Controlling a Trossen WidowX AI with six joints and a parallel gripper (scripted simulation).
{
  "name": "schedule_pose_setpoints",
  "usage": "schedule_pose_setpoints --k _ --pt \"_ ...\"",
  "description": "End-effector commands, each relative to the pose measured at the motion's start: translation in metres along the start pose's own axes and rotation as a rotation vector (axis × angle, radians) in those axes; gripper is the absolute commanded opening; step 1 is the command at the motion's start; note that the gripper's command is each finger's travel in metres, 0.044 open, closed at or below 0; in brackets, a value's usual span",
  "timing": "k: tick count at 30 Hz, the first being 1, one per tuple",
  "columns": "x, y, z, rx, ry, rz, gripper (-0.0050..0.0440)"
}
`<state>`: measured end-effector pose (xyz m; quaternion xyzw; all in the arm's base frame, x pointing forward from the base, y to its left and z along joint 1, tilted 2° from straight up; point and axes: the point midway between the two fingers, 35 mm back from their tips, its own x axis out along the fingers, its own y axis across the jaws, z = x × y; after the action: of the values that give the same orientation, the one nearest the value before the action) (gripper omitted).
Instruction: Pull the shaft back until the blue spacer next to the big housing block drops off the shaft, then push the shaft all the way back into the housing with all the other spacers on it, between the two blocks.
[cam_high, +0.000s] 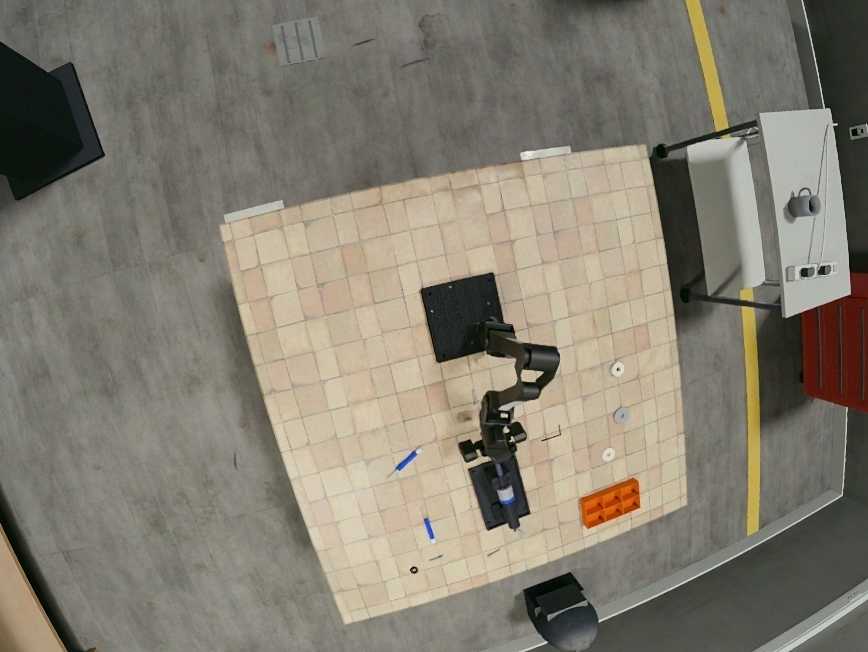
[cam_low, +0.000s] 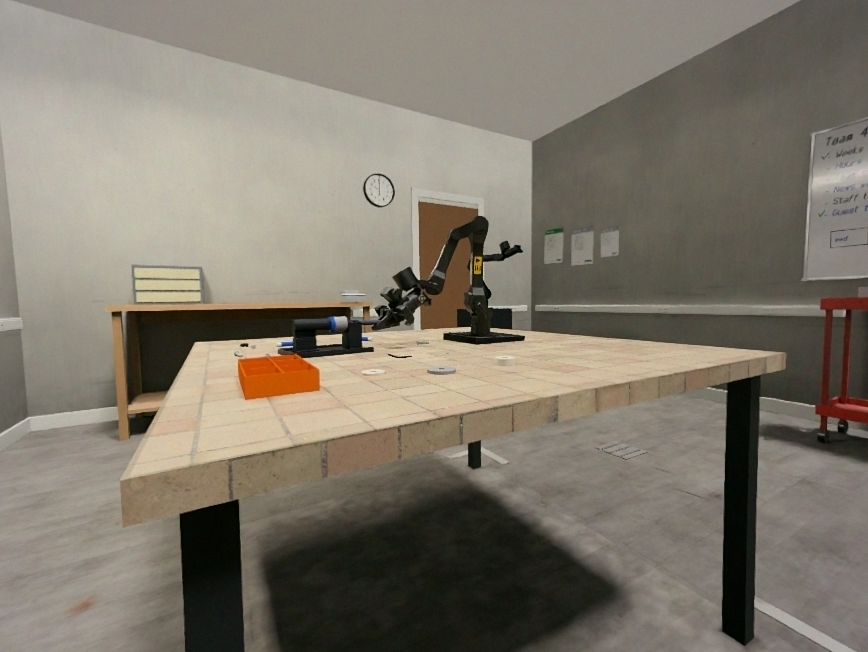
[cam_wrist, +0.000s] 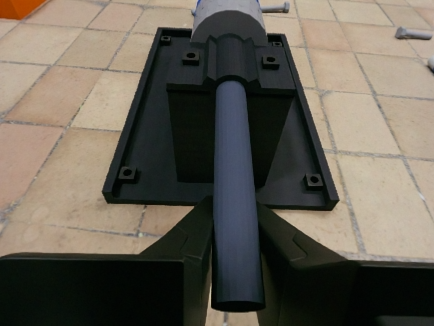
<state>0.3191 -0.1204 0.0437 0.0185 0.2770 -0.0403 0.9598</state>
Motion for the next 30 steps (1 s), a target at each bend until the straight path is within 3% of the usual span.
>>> schedule_pose_setpoints --k 1,30 --pt "-0.0036 -0.0007 0.0095 -0.016 -0.030 0.001 -0.0050" --pt "-0.0055 -0.0008 0.0085 -0.017 -0.030 0.002 -0.0050"
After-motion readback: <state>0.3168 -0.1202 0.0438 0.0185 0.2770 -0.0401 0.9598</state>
